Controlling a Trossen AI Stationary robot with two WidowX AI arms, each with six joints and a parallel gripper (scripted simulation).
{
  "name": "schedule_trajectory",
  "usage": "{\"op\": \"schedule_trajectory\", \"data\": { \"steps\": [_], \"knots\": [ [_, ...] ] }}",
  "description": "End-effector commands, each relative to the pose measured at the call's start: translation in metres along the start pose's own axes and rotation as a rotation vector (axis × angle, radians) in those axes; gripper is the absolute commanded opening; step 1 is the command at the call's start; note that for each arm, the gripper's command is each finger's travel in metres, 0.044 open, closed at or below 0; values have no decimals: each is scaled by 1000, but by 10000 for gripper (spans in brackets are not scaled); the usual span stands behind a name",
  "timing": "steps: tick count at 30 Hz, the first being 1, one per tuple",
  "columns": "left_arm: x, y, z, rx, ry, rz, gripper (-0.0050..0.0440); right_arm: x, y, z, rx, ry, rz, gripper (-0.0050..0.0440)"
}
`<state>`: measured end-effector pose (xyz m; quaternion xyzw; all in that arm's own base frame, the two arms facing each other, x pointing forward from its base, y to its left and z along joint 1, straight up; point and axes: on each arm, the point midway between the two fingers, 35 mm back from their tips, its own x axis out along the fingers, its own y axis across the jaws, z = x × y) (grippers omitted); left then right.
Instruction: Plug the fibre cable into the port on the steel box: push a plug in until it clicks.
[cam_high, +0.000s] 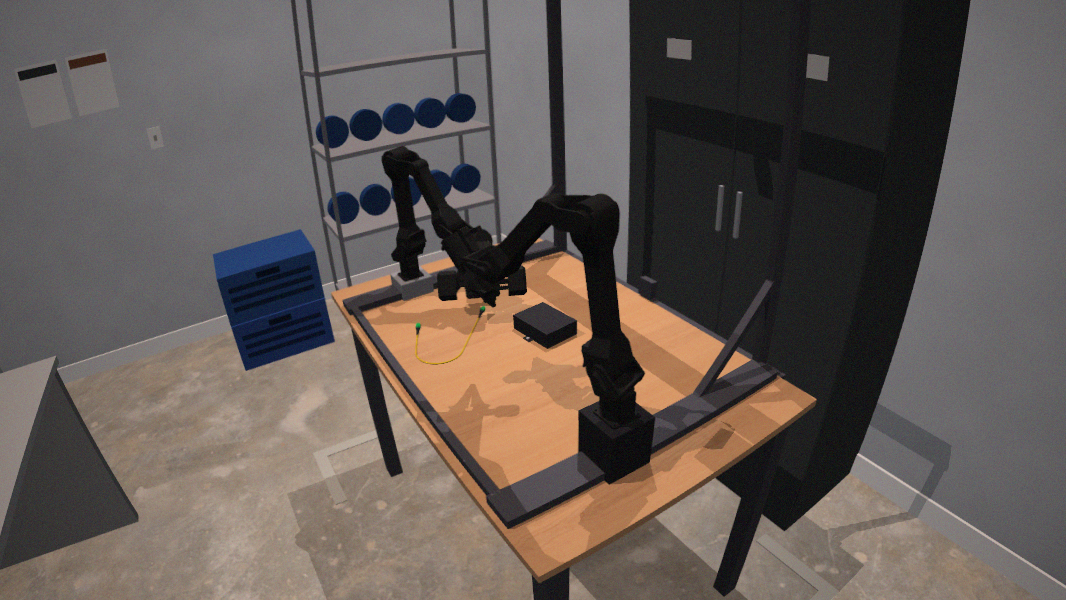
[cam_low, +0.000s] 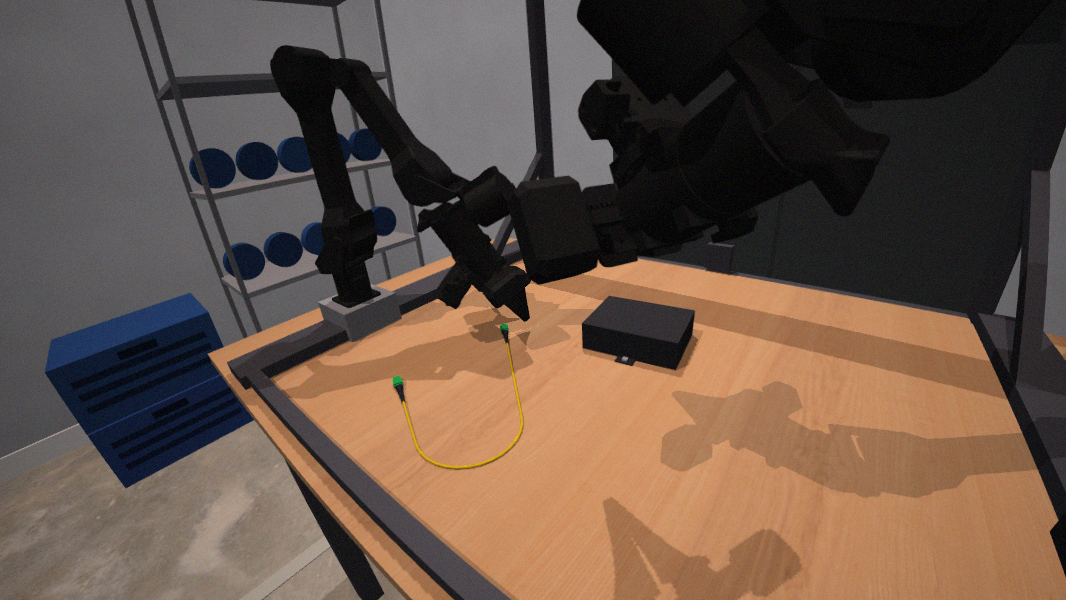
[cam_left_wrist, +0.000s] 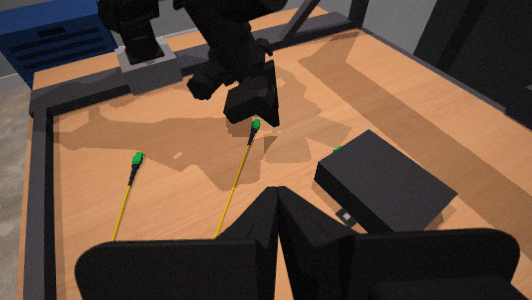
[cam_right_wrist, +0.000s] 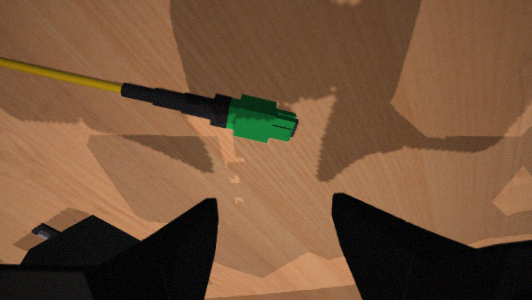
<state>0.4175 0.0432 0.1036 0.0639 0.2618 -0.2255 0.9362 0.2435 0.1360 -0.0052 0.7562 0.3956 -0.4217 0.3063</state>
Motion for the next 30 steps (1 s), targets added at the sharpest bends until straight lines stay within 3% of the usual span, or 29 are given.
{"op": "schedule_trajectory", "data": {
  "steps": [1, 8, 10, 30],
  "knots": [
    [-3, 2, 8, 14, -16, 9, -50, -1, 7, -17, -238, -13, 18, 146],
    [-3, 2, 8, 14, -16, 9, -50, -1, 12, -27, -580, -42, 19, 146],
    [-3, 2, 8, 14, -16, 9, -50, -1, 12, -27, -580, -42, 19, 146],
    [-3, 2, 8, 14, -16, 9, -50, -5, 24, -26, -1433, -94, -59, 146]
  ]
}}
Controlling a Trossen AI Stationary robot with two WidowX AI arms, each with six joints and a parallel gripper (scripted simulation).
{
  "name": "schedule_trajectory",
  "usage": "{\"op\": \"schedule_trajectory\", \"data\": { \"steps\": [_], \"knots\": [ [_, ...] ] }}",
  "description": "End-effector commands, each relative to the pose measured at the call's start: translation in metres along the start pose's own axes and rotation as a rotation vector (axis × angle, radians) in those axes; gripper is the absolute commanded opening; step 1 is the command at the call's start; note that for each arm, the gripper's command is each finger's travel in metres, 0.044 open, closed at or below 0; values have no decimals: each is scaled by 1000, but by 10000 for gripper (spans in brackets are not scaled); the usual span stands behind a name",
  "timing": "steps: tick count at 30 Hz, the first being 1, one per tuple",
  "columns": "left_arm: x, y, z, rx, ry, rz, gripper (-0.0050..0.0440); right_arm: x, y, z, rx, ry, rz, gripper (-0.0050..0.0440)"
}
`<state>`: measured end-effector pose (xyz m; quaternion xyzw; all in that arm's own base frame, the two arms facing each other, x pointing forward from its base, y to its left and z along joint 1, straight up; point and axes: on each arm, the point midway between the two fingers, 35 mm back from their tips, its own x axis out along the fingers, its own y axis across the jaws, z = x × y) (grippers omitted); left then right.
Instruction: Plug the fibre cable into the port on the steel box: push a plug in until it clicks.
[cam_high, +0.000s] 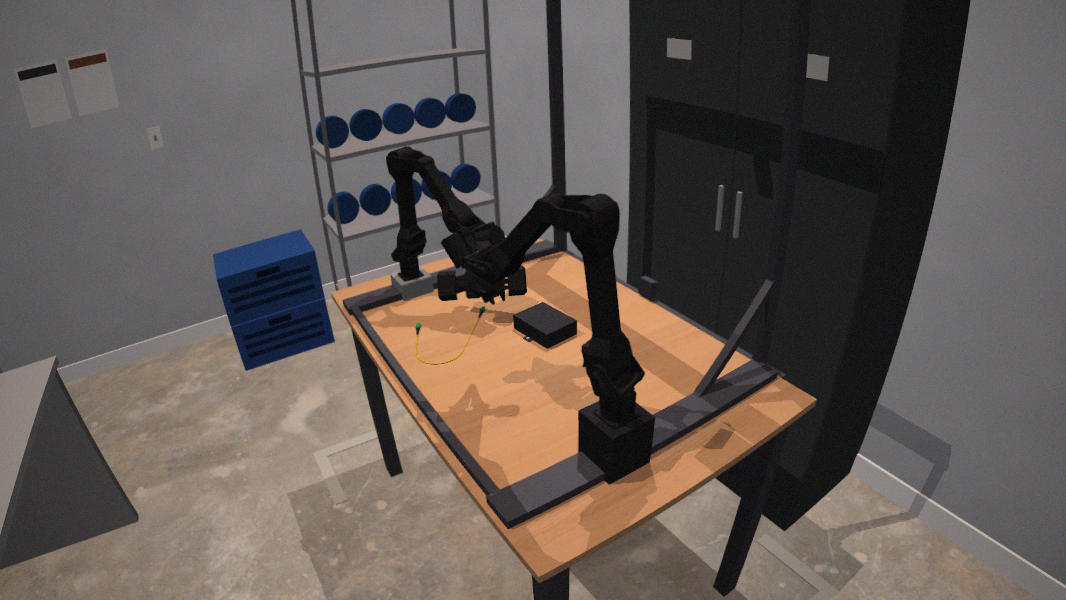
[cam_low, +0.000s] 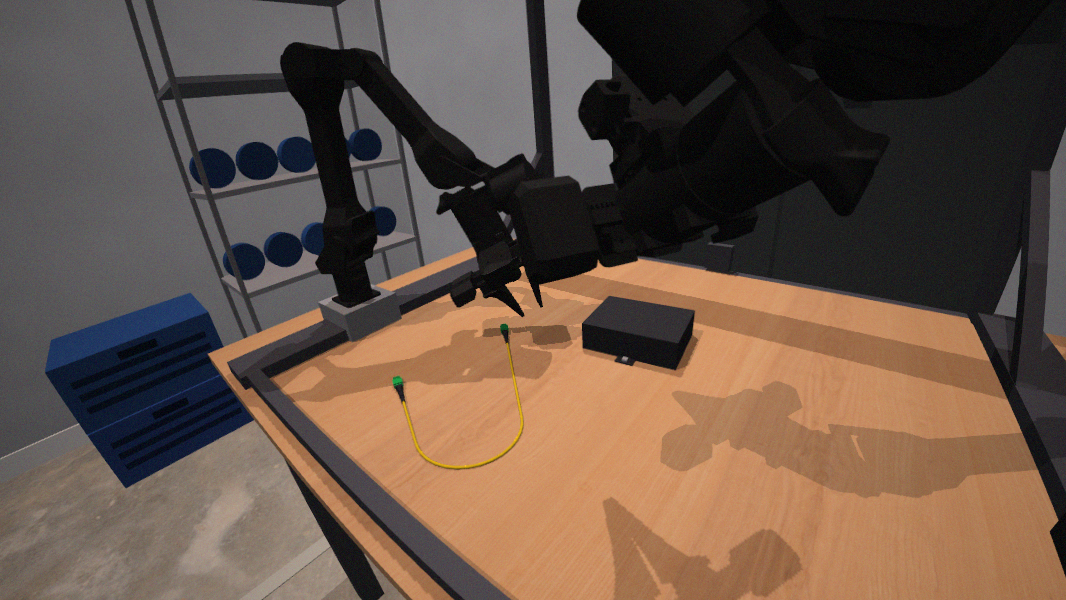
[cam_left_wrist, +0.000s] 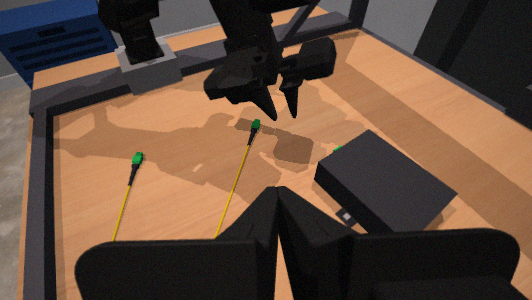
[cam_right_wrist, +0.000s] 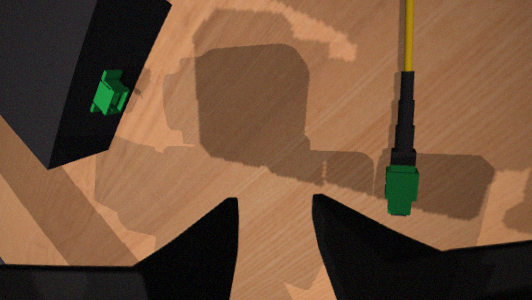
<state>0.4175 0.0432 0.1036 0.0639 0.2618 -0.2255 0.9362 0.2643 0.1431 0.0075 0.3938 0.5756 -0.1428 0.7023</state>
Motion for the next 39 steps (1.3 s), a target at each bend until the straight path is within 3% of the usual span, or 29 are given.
{"op": "schedule_trajectory", "data": {
  "steps": [1, 39],
  "knots": [
    [-3, 2, 8, 14, -16, 9, -50, -4, 8, 6, -215, -8, -3, 146],
    [-3, 2, 8, 14, -16, 9, -50, -14, 7, 23, -1800, 115, -95, 146]
  ]
}}
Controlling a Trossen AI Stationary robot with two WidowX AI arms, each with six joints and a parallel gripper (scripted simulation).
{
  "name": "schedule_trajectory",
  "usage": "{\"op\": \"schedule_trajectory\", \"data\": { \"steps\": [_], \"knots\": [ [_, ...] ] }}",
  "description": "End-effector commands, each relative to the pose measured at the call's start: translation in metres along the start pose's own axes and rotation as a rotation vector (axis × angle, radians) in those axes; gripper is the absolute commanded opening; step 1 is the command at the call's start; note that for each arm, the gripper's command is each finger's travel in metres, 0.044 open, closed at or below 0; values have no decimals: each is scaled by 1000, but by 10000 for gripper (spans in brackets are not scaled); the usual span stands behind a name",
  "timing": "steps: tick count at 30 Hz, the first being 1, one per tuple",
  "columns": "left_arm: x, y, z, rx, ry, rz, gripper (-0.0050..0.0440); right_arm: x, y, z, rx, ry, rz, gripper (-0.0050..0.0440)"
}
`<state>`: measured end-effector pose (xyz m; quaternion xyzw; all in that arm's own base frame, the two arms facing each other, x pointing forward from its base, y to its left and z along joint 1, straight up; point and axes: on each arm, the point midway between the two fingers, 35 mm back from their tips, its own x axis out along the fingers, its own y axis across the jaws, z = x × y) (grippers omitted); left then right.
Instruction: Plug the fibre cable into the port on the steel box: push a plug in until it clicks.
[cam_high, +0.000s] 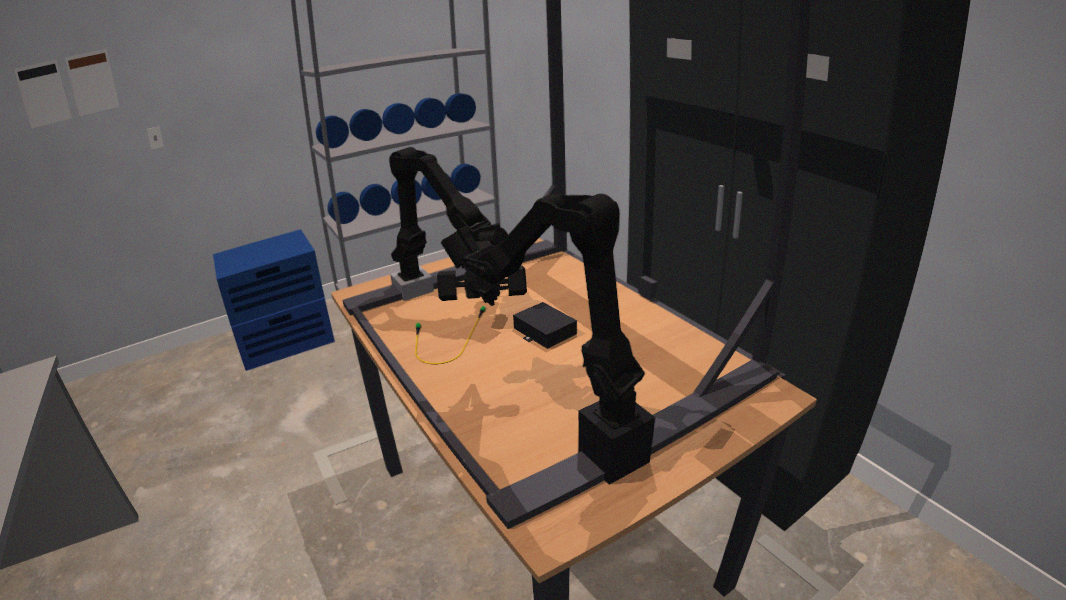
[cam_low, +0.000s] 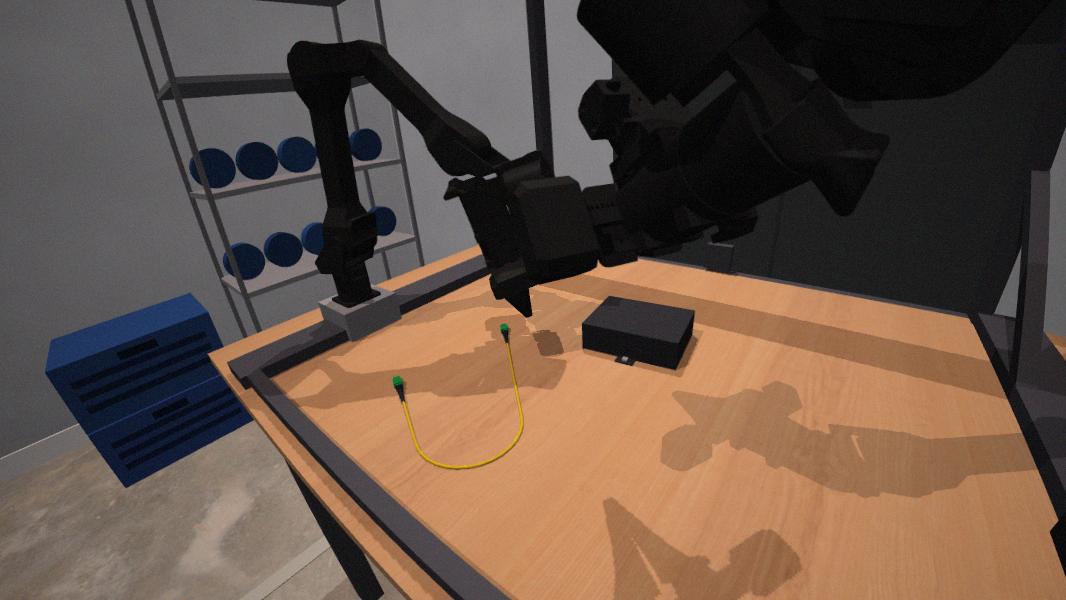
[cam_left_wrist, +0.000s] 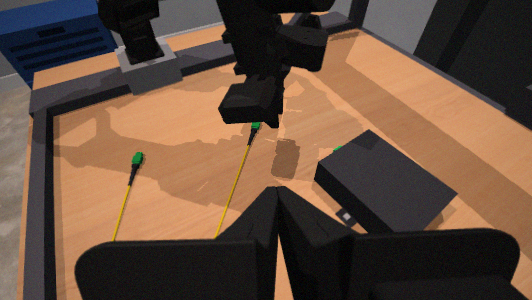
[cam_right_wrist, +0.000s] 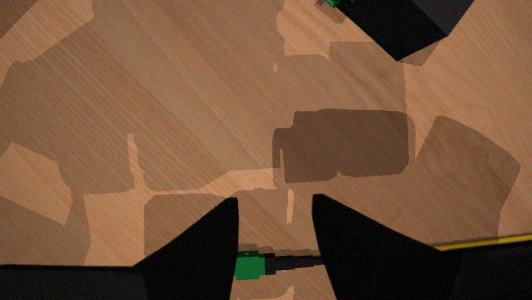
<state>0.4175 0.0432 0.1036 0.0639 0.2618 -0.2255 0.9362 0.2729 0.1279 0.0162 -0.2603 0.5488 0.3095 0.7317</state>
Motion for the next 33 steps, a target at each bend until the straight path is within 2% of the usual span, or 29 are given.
{"op": "schedule_trajectory", "data": {
  "steps": [1, 7, 9, 24, 26, 29, 33],
  "knots": [
    [-3, 2, 8, 14, -16, 9, -50, -6, -7, 7, -213, 2, -4, 146],
    [-3, 2, 8, 14, -16, 9, -50, -8, -9, 6, -482, 23, 4, 146],
    [-3, 2, 8, 14, -16, 9, -50, -8, -9, 6, -482, 23, 4, 146],
    [-3, 2, 8, 14, -16, 9, -50, -14, -16, 3, -1185, 64, 55, 146],
    [-3, 2, 8, 14, -16, 9, -50, -14, -16, 3, -1185, 64, 55, 146],
    [-3, 2, 8, 14, -16, 9, -50, -15, -17, 2, -1335, 67, 69, 146],
    [-3, 2, 8, 14, -16, 9, -50, -4, -7, -18, -1448, 137, 171, 146]
  ]
}}
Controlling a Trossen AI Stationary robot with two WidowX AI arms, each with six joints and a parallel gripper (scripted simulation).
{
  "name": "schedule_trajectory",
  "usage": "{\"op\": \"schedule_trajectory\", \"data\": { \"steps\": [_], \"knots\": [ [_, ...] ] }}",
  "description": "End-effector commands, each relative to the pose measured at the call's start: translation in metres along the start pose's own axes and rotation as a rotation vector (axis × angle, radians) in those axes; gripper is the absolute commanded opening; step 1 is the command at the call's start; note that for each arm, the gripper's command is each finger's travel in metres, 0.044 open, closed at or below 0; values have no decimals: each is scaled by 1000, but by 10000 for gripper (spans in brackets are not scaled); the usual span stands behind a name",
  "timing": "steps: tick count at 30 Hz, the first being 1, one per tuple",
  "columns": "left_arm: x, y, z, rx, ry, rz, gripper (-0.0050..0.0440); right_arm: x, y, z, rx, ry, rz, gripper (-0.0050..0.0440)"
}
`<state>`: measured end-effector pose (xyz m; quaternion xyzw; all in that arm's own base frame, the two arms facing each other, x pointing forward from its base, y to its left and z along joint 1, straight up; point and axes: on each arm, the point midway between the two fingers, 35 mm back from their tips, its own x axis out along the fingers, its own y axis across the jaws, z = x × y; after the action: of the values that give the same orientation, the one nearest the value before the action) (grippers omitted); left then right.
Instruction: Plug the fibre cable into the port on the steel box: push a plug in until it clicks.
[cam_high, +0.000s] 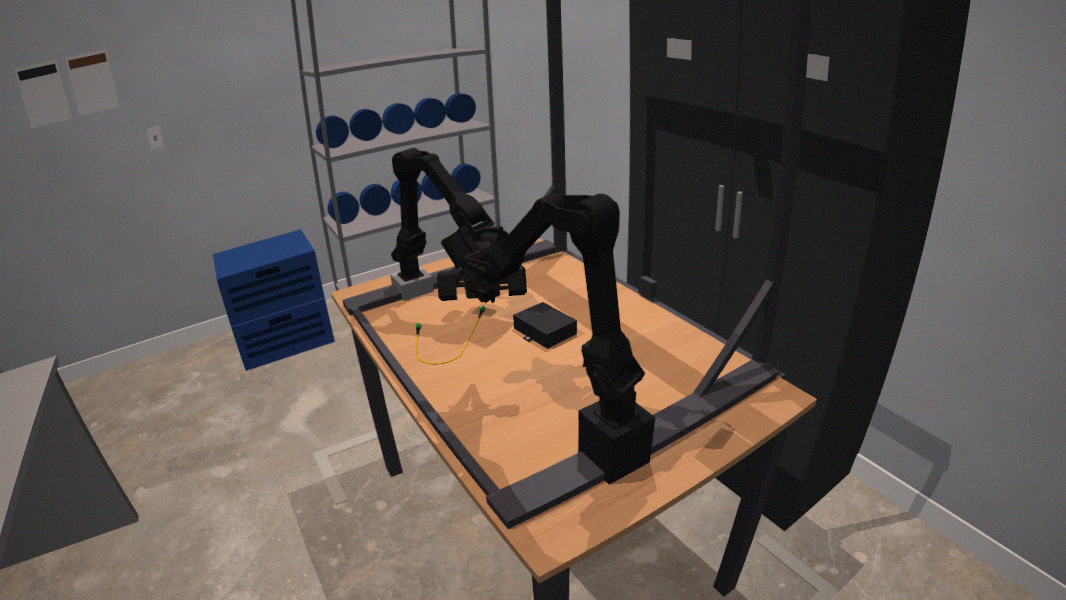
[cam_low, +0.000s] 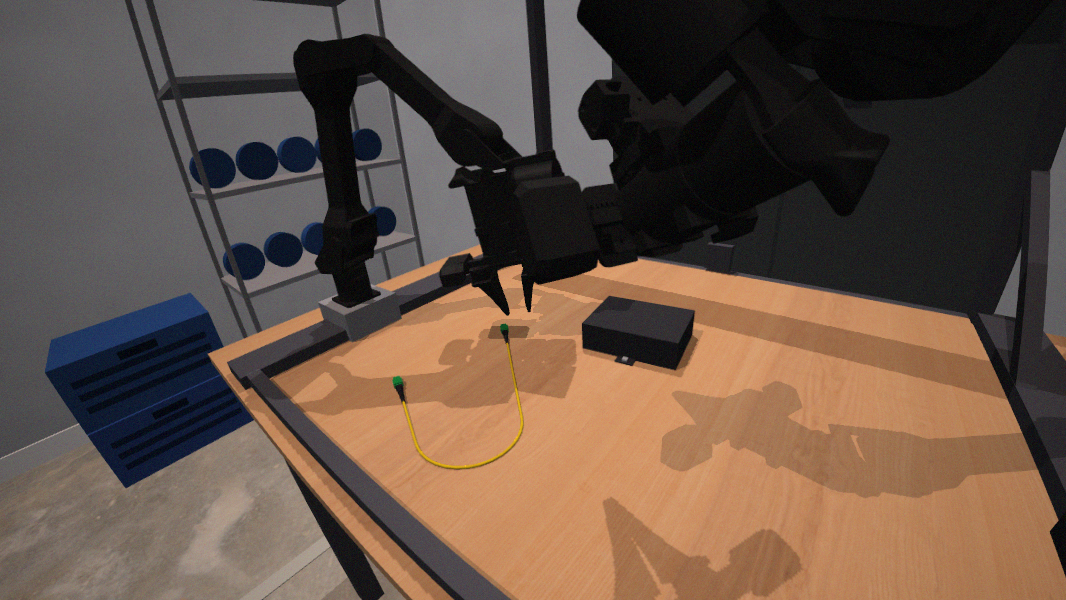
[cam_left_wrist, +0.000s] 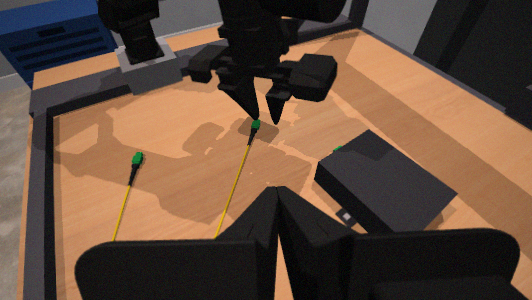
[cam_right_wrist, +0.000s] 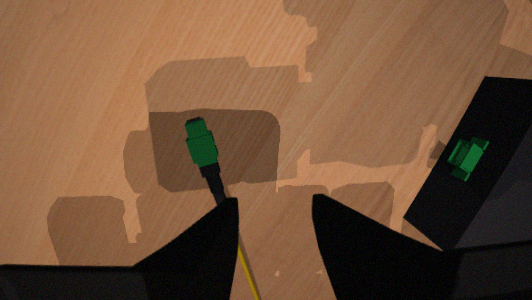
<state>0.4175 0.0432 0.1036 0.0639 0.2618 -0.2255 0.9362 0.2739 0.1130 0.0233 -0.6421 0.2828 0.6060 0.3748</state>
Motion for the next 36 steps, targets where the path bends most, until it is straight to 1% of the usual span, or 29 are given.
{"op": "schedule_trajectory", "data": {
  "steps": [1, 2, 6, 12, 13, 17, 23, 27, 29, 30, 31, 33, 34, 36],
  "knots": [
    [-3, 2, 8, 14, -16, 9, -50, 10, 16, 2, -151, 2, 106, 146],
    [-3, 2, 8, 14, -16, 9, -50, 11, 18, 3, -175, 0, 120, 146],
    [-3, 2, 8, 14, -16, 9, -50, 10, 15, 2, -228, 0, 120, 146],
    [-3, 2, 8, 14, -16, 9, -50, 10, 16, 1, -228, 0, 122, 146],
    [-3, 2, 8, 14, -16, 9, -50, 15, 23, 2, -226, -6, 138, 146],
    [-3, 2, 8, 14, -16, 9, -50, 26, 25, 2, -224, -6, 138, 146],
    [-3, 2, 8, 14, -16, 9, -50, 35, 26, 2, -222, -6, 138, 146],
    [-3, 2, 8, 14, -16, 9, -50, 35, 26, 2, -222, -6, 138, 146],
    [-3, 2, 8, 14, -16, 9, -50, 33, 22, 1, -223, -3, 128, 106],
    [-3, 2, 8, 14, -16, 9, -50, 33, 22, 1, -223, -3, 128, 106],
    [-3, 2, 8, 14, -16, 9, -50, 30, 21, 1, -222, -3, 118, 86],
    [-3, 2, 8, 14, -16, 9, -50, 30, 21, 1, -222, -3, 118, 86],
    [-3, 2, 8, 14, -16, 9, -50, 30, 21, 1, -222, -3, 118, 66],
    [-3, 2, 8, 14, -16, 9, -50, 30, 21, 1, -222, -3, 118, 66]
  ]
}}
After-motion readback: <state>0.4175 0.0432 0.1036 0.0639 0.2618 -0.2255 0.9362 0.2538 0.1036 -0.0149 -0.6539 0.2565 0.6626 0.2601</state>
